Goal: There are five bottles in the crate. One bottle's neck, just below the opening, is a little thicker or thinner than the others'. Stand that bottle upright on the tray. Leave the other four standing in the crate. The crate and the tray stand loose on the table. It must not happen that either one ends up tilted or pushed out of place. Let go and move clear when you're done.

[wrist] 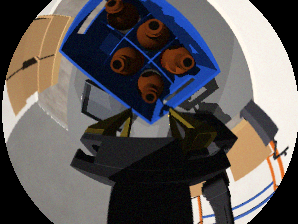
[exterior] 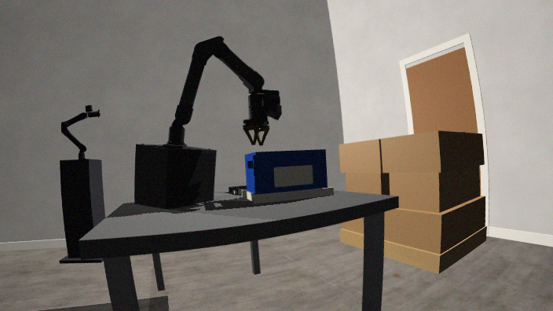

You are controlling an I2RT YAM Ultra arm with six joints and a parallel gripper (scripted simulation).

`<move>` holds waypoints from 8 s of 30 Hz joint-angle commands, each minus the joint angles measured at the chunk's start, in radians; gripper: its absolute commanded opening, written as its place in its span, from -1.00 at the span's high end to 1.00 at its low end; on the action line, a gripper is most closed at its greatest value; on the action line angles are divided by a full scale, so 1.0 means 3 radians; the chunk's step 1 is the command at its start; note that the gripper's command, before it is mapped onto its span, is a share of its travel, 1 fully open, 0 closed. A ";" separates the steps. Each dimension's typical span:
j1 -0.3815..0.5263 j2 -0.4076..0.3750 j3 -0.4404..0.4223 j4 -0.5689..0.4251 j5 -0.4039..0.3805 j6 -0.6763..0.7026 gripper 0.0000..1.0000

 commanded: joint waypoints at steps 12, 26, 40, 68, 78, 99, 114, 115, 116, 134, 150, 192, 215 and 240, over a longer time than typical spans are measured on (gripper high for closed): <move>0.0063 -0.0160 0.0207 -0.0262 0.0029 0.0037 -0.21; 0.0063 -0.0161 0.0208 -0.0264 0.0029 0.0035 1.00; 0.0063 -0.0161 0.0208 -0.0264 0.0029 0.0035 1.00; -0.0058 -0.0158 0.0220 -0.0267 0.0016 -0.0051 1.00; -0.1001 0.0021 0.0444 -0.0301 -0.0112 -0.0978 1.00; -0.0963 -0.0082 0.0465 -0.0321 -0.0103 -0.0993 -0.21; -0.0966 -0.0082 0.0465 -0.0321 -0.0103 -0.0993 -0.21; -0.0966 -0.0082 0.0465 -0.0321 -0.0103 -0.0993 -0.21; -0.0966 -0.0082 0.0465 -0.0321 -0.0103 -0.0993 -0.21; -0.0971 -0.0077 0.0461 -0.0304 -0.0104 -0.0996 -0.21; -0.1023 0.0063 0.0290 -0.0104 -0.0114 -0.1012 -0.21; -0.1046 0.0265 0.0091 0.0293 -0.0122 -0.1041 -0.21; -0.1046 0.0265 0.0091 0.0293 -0.0122 -0.1040 -0.21; -0.1046 0.0265 0.0091 0.0293 -0.0122 -0.1040 -0.21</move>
